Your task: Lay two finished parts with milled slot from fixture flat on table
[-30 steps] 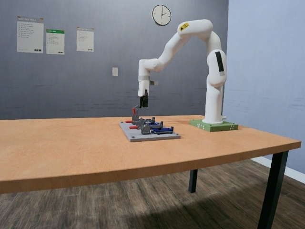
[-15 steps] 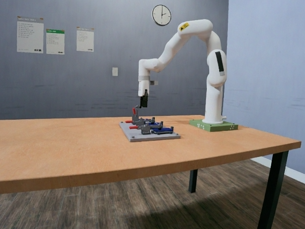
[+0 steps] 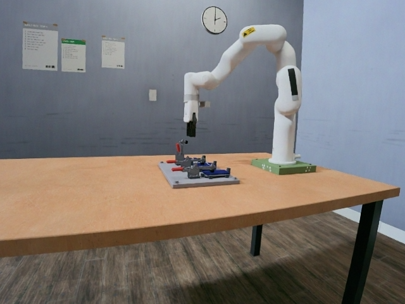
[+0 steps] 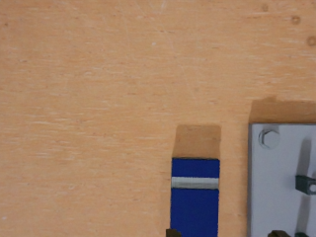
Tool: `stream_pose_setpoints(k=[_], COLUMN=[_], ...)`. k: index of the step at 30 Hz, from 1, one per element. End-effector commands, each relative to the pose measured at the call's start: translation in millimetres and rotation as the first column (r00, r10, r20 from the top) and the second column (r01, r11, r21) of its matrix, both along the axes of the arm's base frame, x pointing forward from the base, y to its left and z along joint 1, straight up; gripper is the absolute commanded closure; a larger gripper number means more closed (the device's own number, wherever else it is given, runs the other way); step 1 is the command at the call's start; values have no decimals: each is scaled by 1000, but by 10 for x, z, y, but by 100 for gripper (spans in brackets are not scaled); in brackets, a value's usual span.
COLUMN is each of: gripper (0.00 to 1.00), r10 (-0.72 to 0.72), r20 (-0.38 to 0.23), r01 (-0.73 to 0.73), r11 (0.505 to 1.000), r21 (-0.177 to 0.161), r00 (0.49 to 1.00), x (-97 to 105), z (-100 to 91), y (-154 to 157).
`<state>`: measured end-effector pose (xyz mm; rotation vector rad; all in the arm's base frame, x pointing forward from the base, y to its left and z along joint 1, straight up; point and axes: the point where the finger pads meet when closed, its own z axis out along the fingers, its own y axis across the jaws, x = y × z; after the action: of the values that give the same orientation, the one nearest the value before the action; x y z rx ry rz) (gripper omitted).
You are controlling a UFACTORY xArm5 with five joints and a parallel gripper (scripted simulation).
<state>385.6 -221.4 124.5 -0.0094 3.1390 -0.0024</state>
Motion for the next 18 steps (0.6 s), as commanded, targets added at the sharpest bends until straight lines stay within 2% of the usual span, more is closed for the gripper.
stream_pose_setpoints(k=[1,8,18], gripper=[52,52,52], r10=[0,0,0], r20=[3,3,3], r01=[0,0,0], r11=[1000,1000,1000], r21=[-2,-2,-2], r00=[1000,1000,1000], x=[9,7,7], z=[226,549,629], y=[-4,-3,-1])
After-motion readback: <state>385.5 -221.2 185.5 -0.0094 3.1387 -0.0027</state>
